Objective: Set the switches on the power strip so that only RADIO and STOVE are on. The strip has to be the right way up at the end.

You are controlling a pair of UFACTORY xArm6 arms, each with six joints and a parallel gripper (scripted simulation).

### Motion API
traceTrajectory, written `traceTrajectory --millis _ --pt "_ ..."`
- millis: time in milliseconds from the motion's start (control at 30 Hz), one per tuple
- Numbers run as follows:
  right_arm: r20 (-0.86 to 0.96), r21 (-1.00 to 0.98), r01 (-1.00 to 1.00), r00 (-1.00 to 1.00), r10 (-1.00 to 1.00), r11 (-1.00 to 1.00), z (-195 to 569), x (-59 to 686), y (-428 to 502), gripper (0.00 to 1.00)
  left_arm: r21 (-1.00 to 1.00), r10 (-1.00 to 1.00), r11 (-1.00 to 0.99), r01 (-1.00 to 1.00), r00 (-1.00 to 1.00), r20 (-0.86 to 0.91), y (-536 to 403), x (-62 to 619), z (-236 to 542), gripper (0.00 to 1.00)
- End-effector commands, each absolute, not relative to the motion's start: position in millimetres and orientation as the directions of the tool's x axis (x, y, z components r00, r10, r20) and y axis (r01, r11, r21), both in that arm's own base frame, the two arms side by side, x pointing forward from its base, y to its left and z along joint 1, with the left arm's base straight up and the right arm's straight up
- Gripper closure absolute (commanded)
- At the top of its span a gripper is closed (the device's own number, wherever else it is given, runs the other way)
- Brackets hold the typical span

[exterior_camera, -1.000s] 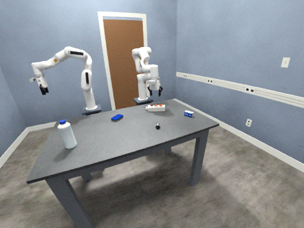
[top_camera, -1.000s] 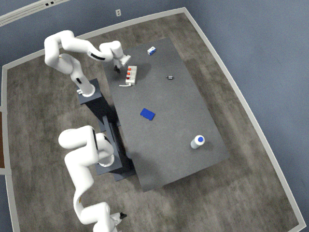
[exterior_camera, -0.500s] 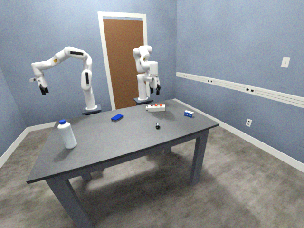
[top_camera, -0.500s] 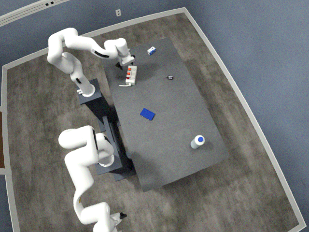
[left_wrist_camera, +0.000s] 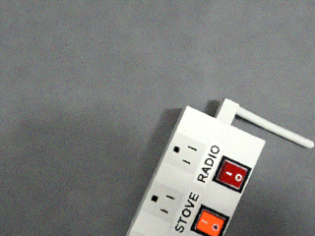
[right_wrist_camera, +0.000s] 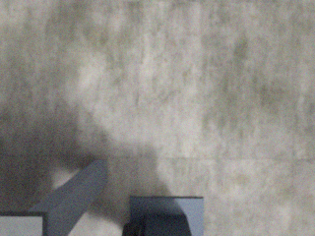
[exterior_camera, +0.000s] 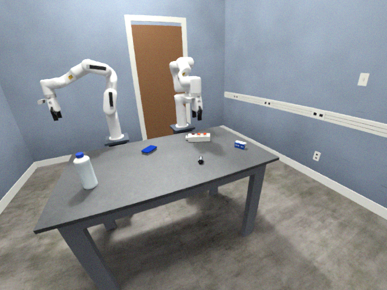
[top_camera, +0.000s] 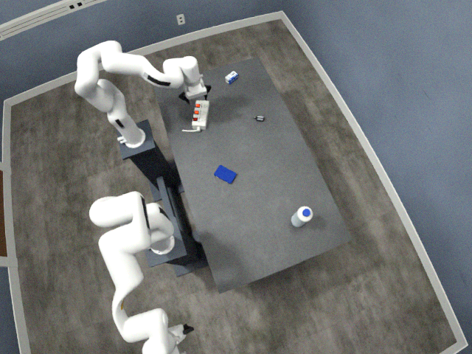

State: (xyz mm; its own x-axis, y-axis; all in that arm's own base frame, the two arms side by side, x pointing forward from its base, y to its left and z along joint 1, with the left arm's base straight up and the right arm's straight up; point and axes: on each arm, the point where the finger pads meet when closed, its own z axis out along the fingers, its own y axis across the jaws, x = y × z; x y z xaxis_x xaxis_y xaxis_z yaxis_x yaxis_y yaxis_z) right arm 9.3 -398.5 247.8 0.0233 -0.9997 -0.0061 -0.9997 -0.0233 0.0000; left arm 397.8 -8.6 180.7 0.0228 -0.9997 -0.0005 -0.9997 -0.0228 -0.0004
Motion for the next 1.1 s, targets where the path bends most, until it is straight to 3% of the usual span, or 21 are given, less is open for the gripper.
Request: traceTrajectory --millis 0,433,800,867,1067 --pt "0.000 0.000 -1.000 0.023 -1.000 -0.023 250 9 -400 0.00 -0.006 -1.000 -0.022 -1.000 0.022 0.000 -9 399 183 0.00" --pt "0.000 0.000 -1.000 0.023 -1.000 -0.023 250 9 -400 0.00 -0.006 -0.994 -0.109 -0.994 0.109 0.000 -7 400 181 0.00" --pt "0.000 0.000 -1.000 0.023 -1.000 -0.023 250 9 -400 0.00 -0.004 -0.800 -0.600 -0.800 0.600 0.005 8 401 167 0.00" --pt "0.000 0.000 -1.000 0.023 -1.000 -0.023 250 9 -400 0.00 -0.004 -0.800 -0.600 -0.800 0.600 0.005 8 401 167 0.00" --pt "0.000 0.000 -1.000 0.023 -1.000 -0.023 250 9 -400 0.00 0.004 -0.523 -0.852 -0.523 0.852 0.011 21 400 154 0.00"
